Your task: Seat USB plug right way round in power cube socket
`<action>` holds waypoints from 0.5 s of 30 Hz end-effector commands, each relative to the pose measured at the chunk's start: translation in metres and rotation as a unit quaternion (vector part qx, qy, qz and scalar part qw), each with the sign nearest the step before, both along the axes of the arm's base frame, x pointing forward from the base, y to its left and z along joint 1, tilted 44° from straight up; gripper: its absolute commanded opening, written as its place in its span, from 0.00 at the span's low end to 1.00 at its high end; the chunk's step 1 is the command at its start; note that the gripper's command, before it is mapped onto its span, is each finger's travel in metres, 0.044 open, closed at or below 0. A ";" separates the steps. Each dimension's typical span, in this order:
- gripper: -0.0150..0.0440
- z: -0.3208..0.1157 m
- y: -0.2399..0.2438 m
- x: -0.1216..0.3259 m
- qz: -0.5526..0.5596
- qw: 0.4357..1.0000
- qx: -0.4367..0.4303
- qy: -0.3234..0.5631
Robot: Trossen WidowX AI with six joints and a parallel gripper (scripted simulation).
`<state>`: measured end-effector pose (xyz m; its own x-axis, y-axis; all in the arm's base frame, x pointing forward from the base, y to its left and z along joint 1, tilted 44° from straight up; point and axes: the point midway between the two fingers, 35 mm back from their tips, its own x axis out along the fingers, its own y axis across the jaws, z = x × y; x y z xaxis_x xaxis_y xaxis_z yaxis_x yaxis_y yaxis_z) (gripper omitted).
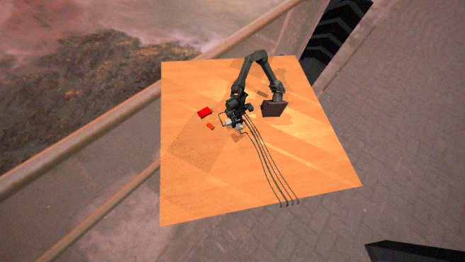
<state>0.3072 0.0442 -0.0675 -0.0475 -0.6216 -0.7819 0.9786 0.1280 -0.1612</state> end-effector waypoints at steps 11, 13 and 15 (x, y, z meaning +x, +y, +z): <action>0.39 0.000 0.000 0.000 0.000 1.000 0.000 0.000; 0.42 0.000 0.000 0.000 0.000 1.000 0.000 0.000; 0.42 0.000 0.000 0.000 0.000 1.000 0.000 0.000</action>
